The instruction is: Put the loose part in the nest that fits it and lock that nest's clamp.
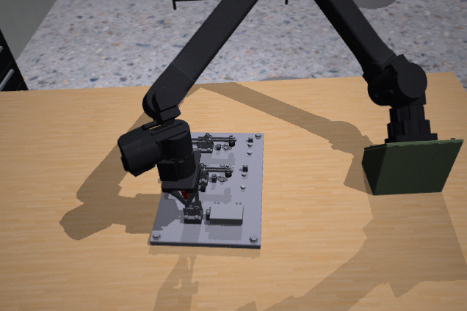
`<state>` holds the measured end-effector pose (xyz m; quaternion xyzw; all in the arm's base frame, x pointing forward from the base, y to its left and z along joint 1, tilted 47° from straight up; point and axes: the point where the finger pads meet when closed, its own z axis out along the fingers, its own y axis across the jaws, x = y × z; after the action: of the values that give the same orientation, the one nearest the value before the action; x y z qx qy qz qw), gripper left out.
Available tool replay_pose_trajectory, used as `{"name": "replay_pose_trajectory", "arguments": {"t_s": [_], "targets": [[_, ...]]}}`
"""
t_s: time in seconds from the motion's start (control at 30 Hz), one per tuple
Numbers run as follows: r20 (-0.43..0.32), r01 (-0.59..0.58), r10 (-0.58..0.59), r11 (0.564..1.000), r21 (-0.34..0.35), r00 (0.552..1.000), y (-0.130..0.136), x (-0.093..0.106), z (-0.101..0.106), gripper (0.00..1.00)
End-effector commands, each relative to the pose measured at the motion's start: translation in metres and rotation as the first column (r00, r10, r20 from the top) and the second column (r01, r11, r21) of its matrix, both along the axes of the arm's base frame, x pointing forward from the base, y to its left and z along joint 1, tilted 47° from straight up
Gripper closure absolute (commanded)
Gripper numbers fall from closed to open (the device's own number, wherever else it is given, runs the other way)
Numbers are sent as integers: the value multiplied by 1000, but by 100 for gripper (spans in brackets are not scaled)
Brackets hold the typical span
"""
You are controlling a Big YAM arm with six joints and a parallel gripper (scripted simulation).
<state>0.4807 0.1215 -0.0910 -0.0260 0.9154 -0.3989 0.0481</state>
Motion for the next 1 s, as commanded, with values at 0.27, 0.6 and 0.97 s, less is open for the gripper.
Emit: {"name": "replay_pose_trajectory", "arguments": {"t_s": [0.27,0.6,0.97], "targets": [[40,9,-10,1000,19,999,1,35,1,100],[41,9,-10,1000,19,999,0,43,-1,100],[41,9,-10,1000,19,999,-4,52,-3,100]]}}
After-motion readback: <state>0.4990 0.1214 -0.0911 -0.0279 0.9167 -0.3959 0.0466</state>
